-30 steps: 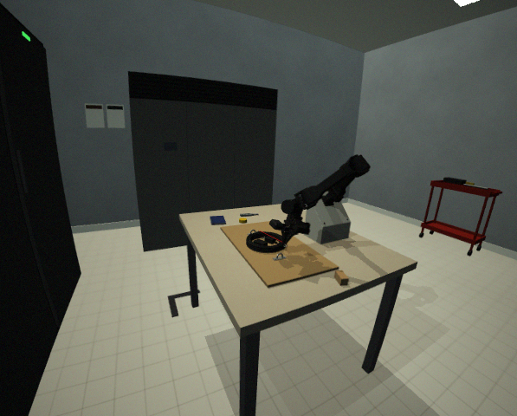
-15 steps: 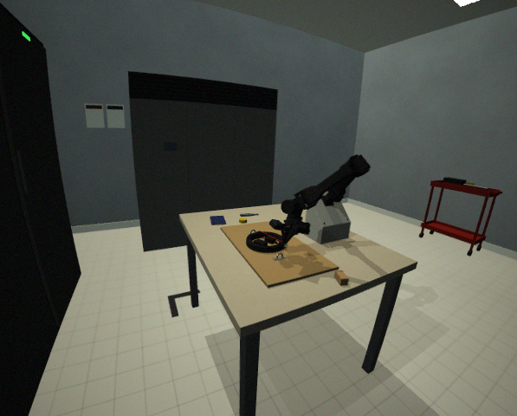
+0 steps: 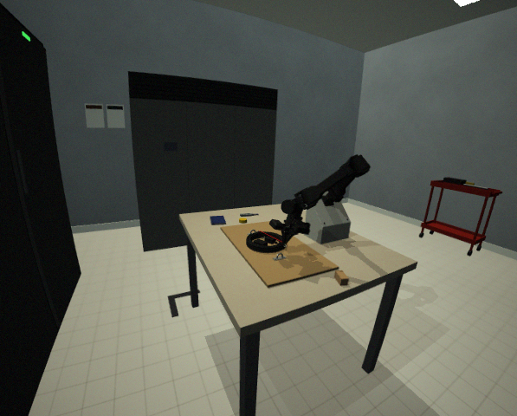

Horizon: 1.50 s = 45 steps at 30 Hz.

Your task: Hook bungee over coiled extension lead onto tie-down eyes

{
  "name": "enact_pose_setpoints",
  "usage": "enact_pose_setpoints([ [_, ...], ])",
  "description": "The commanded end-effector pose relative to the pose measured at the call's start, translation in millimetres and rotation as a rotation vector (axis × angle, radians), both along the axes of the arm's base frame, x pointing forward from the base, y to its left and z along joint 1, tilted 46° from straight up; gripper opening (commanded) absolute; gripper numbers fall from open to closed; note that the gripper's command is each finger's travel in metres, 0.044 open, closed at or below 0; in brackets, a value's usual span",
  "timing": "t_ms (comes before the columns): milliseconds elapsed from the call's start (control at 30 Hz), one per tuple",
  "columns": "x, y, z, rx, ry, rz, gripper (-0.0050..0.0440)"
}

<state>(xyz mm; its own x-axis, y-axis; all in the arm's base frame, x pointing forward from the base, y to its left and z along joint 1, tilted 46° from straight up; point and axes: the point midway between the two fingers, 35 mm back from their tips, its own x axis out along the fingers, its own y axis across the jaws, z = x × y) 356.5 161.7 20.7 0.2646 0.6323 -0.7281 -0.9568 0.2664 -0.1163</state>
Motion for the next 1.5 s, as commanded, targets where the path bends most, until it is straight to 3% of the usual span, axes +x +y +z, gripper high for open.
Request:
enact_pose_setpoints([
  [0,12.8,15.6,35.6,0.052,-0.098,0.034,-0.0050],
  [933,4.3,0.7,9.3,0.006,-0.027,-0.001,-0.0050],
  [1467,6.7,11.7,8.8,0.006,-0.041,0.013,-0.0050],
])
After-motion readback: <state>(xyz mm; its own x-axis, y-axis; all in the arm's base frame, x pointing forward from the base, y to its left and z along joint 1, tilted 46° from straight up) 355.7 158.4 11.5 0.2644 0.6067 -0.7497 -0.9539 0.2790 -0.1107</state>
